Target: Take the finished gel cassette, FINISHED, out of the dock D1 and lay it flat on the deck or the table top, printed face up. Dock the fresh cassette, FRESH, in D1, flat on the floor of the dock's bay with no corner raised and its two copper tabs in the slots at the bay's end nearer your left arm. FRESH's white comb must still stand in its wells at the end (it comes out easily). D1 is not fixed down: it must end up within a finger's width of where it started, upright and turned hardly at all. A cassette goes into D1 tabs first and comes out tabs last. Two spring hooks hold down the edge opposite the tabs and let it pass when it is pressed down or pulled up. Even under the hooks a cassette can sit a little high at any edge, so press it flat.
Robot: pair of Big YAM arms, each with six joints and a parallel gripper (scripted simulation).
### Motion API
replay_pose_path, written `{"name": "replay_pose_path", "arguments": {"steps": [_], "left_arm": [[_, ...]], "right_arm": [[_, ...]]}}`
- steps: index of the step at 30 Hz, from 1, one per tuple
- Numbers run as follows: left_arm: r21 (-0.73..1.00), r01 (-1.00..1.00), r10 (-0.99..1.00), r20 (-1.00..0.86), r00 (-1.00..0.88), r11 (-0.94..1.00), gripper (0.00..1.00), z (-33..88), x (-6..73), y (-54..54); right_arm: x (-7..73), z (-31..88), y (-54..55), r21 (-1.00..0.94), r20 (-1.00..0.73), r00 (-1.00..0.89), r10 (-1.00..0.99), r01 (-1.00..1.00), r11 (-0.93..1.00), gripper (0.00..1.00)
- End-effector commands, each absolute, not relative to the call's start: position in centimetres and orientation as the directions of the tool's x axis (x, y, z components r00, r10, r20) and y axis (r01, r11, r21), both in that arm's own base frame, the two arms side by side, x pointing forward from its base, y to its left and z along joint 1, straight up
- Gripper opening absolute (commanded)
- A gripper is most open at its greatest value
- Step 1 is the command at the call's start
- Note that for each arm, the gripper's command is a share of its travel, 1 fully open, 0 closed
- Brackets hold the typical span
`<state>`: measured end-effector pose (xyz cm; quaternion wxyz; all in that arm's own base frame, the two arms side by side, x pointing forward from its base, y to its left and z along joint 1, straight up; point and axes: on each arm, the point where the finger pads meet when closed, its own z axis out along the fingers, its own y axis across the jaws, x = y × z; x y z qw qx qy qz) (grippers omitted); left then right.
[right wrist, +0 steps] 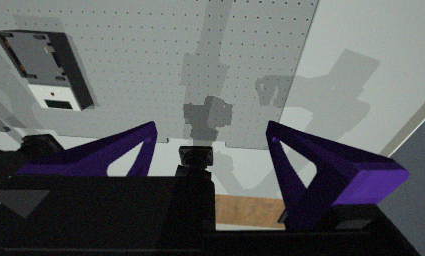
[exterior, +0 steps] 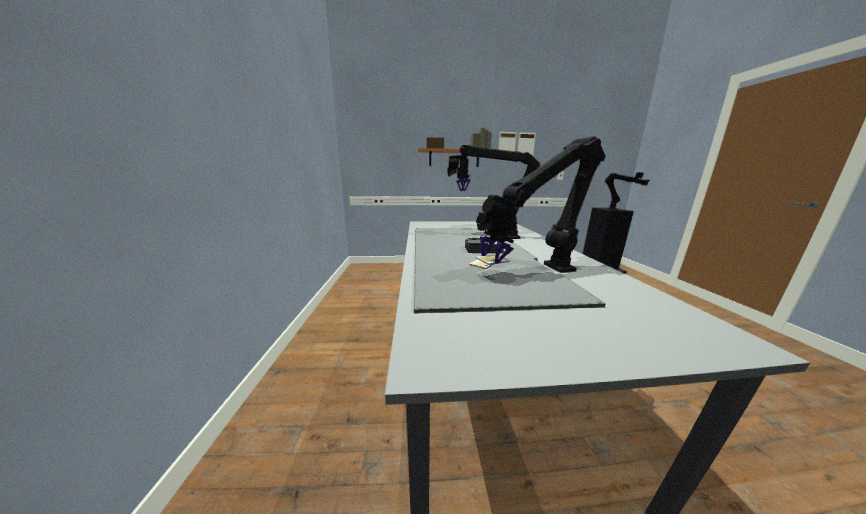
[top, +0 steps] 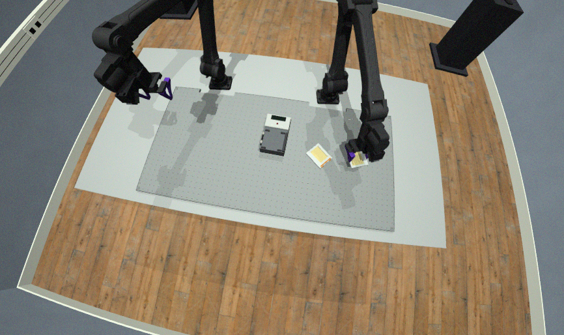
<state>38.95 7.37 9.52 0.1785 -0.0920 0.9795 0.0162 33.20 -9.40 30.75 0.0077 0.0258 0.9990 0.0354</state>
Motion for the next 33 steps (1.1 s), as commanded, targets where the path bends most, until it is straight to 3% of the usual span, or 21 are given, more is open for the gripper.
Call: {"name": "replay_pose_path", "arguments": {"steps": [1, 33], "left_arm": [[0.000, -0.187, -0.174, -0.365, -0.915, 0.982, 0.00, 9.4, 39.4, 7.7], [0.003, -0.201, -0.187, -0.359, -0.914, 0.980, 0.00, 8.1, 39.3, 7.7]], "right_arm": [[34.1, 32.7, -10.1, 0.069, -0.026, -0.997, 0.073, 0.071, 0.995, 1.00], [34.1, 32.7, -10.1, 0.069, -0.026, -0.997, 0.073, 0.071, 0.995, 1.00]]}}
